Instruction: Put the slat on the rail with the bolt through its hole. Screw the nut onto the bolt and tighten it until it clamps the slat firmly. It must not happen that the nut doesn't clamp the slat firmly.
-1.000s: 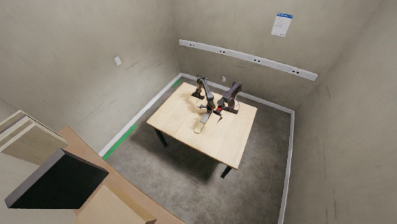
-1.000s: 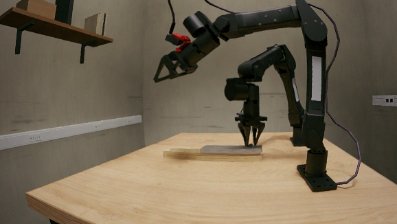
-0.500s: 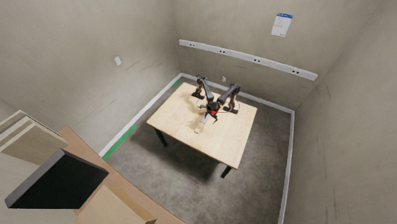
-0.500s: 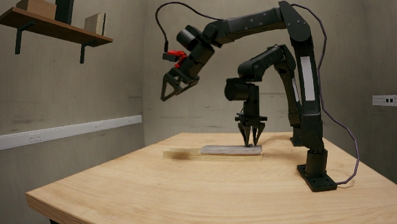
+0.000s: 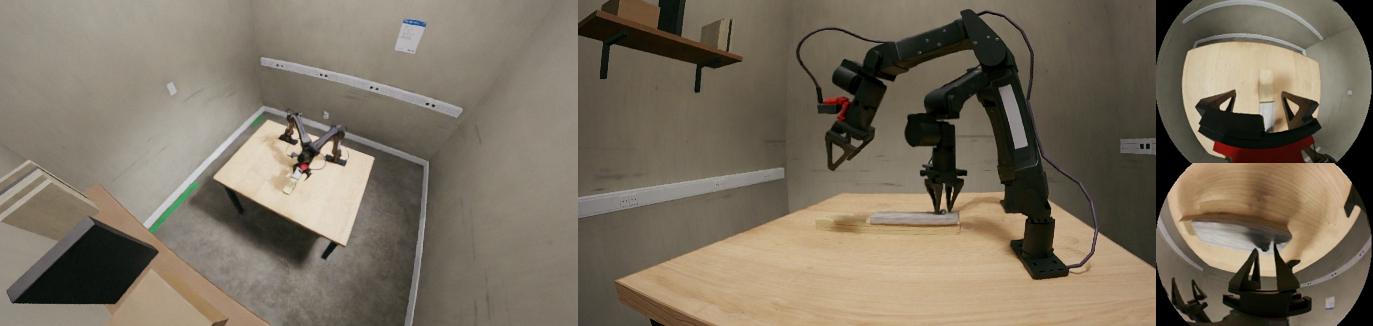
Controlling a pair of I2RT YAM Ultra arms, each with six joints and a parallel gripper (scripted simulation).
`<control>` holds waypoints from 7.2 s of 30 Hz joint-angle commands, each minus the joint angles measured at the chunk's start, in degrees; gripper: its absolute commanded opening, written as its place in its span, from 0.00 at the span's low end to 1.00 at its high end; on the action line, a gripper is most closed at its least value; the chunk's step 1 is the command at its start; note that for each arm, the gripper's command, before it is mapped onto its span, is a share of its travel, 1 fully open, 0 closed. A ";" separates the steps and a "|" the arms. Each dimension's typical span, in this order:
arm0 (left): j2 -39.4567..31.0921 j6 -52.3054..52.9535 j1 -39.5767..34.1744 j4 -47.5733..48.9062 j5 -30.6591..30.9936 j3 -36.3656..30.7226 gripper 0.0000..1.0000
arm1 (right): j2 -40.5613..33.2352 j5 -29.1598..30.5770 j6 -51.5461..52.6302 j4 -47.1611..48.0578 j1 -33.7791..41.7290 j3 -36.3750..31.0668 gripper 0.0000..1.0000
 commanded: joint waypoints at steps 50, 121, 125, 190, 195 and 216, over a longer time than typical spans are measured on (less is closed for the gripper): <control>21.29 -11.21 -12.15 -28.52 0.39 19.49 1.00 | -0.40 0.01 0.01 0.04 0.00 0.25 0.34; 21.94 -10.99 -12.16 -20.29 0.34 12.23 1.00 | -0.40 0.01 0.01 0.04 0.00 0.25 0.34; 22.00 -10.99 -12.16 -19.73 0.34 11.73 1.00 | -0.40 0.01 0.01 0.04 0.00 0.25 0.34; 22.58 -10.99 -12.16 -15.12 0.34 7.71 1.00 | -0.40 0.01 0.01 0.04 0.00 0.25 0.34; 22.58 -10.99 -12.16 -15.12 0.34 7.71 1.00 | -0.40 0.01 0.01 0.04 0.00 0.25 0.34; 22.58 -10.99 -12.16 -15.12 0.34 7.71 1.00 | -0.40 0.01 0.01 0.04 0.00 0.25 0.34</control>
